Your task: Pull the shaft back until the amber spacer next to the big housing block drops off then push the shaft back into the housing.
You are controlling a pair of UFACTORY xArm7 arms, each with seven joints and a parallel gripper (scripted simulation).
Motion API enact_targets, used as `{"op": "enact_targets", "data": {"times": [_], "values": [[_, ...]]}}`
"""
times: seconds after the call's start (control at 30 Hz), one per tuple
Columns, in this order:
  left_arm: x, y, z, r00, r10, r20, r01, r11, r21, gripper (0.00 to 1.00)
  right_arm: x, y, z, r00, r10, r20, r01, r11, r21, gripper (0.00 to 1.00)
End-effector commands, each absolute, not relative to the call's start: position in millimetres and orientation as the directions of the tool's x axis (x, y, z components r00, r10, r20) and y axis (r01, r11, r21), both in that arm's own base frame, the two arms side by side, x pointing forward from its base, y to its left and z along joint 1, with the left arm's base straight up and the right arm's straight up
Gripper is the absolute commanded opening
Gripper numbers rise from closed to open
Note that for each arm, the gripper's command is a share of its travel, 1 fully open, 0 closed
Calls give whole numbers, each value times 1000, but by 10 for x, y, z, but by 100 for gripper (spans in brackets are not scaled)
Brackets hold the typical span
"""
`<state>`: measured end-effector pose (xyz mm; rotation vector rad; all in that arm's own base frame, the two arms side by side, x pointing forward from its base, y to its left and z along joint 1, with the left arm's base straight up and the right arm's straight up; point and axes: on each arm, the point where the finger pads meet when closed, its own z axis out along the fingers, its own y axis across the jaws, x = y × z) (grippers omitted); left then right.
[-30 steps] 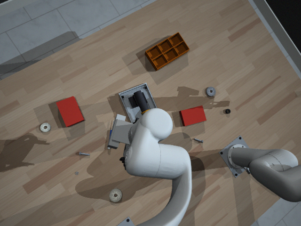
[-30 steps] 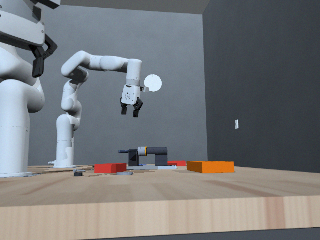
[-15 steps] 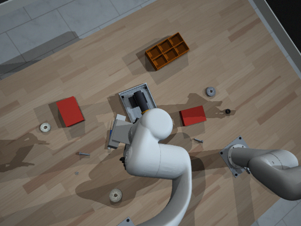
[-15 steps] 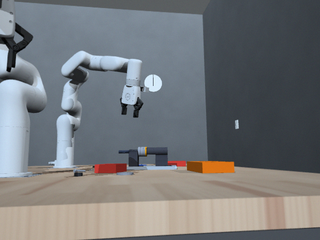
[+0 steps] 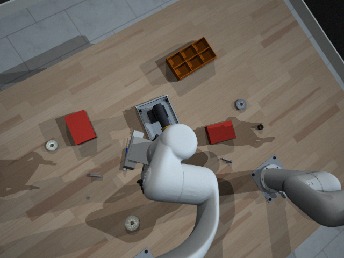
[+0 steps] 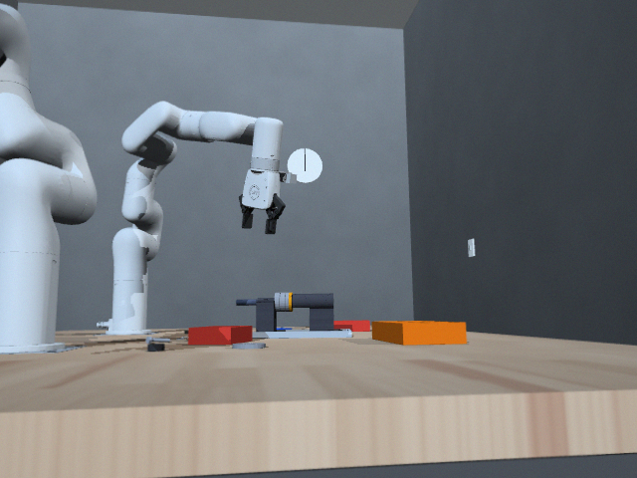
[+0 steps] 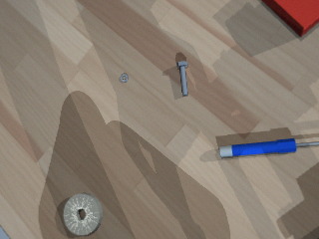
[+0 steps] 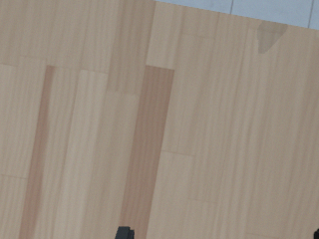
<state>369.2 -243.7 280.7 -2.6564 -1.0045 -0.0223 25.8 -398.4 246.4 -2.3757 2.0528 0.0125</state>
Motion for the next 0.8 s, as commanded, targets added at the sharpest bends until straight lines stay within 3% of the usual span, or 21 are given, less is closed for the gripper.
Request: {"op": "enact_targets", "data": {"times": [0.0, 0.53, 0.77], "values": [[3699, -2443, 2824, 755, 645, 121, 650, -711, -268, 100, 80, -4001, 2492, 51, -999, -1, -999, -51, 2, 100], [3700, -2471, 2806, 766, 632, 115, 637, -724, -265, 100, -35, -4000, 2500, -9, -1000, 0, -1000, 9, 0, 100], [3669, -2978, 2488, 927, 373, 36, 373, -908, -190, 100, -35, -4000, 2500, -9, -1000, 0, -1000, 9, 0, 100]]}}
